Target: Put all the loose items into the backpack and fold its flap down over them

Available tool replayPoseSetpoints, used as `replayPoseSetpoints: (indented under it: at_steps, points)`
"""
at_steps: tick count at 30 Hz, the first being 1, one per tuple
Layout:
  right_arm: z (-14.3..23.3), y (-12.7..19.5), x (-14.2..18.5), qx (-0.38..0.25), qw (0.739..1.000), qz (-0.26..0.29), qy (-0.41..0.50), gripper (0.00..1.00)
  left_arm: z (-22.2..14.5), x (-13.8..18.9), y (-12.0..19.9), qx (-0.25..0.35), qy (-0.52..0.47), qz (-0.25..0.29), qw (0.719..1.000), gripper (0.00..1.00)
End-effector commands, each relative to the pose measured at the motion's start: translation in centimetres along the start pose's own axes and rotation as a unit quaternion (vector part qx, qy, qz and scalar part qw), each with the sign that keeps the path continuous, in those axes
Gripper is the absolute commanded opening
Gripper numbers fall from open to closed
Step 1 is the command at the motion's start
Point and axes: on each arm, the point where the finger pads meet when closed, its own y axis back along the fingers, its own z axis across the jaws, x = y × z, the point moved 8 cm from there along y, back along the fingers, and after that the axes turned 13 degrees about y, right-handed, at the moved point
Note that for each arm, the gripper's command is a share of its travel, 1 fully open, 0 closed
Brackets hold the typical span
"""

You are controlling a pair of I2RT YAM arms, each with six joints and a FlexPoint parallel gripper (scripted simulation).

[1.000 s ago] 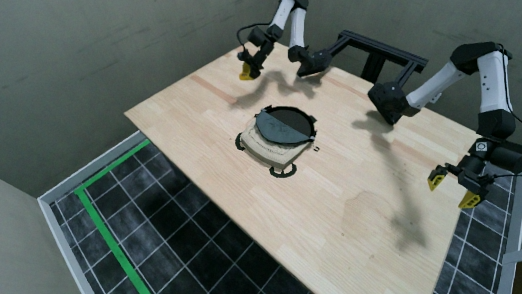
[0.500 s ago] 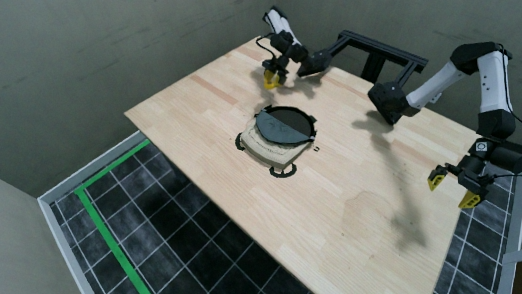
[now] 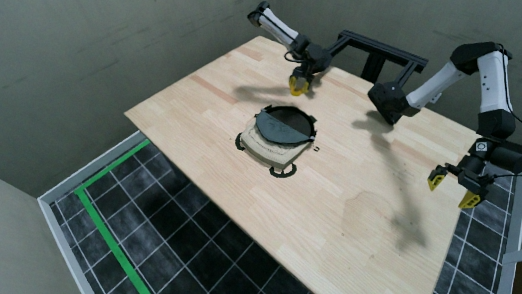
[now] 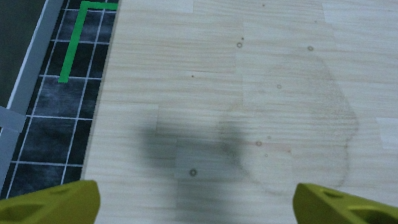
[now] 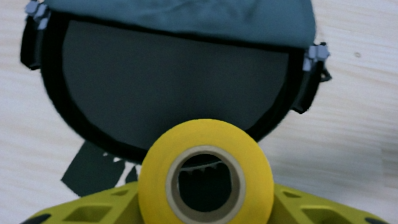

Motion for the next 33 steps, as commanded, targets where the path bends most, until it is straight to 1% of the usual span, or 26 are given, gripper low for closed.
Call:
replayPoseSetpoints:
  at_steps: [1, 6, 8, 13, 15, 26, 33]
  points:
    - [2.9, 0.4, -1.9, -0.001, 0.998, 0.03, -0.051, 0.45, 0.1, -0.4, 0.3, -0.002, -0.003, -0.008, 1.0, 0.9]
    - [7.1, 0.9, -2.6, -0.027, 0.999, 0.024, -0.019, 0.45, 0.1, -0.4, 0.3, -0.002, -0.003, -0.008, 1.0, 0.9]
    - [7.0, 0.4, -2.5, -0.021, 0.999, 0.033, -0.023, 0.45, 0.1, -0.4, 0.3, -0.002, -0.003, -0.008, 1.0, 0.9]
    - [7.1, -0.2, -2.0, -0.017, 0.999, 0.03, -0.022, 0.45, 0.1, -0.4, 0.3, -0.002, -0.003, -0.008, 1.0, 0.9]
    - [7.0, -0.6, -0.8, -0.017, 0.999, 0.031, -0.019, 0.45, 0.1, -0.4, 0.3, -0.002, -0.003, -0.008, 1.0, 0.9]
    - [7.6, -2.7, 1.2, -0.022, 0.999, 0.032, -0.013, 0.45, 0.1, -0.4, 0.3, -0.002, -0.003, -0.008, 1.0, 0.9]
    - [7.8, -3.2, 1.4, -0.022, 0.999, 0.033, -0.012, 0.45, 0.1, -0.4, 0.3, -0.002, -0.003, -0.008, 1.0, 0.9]
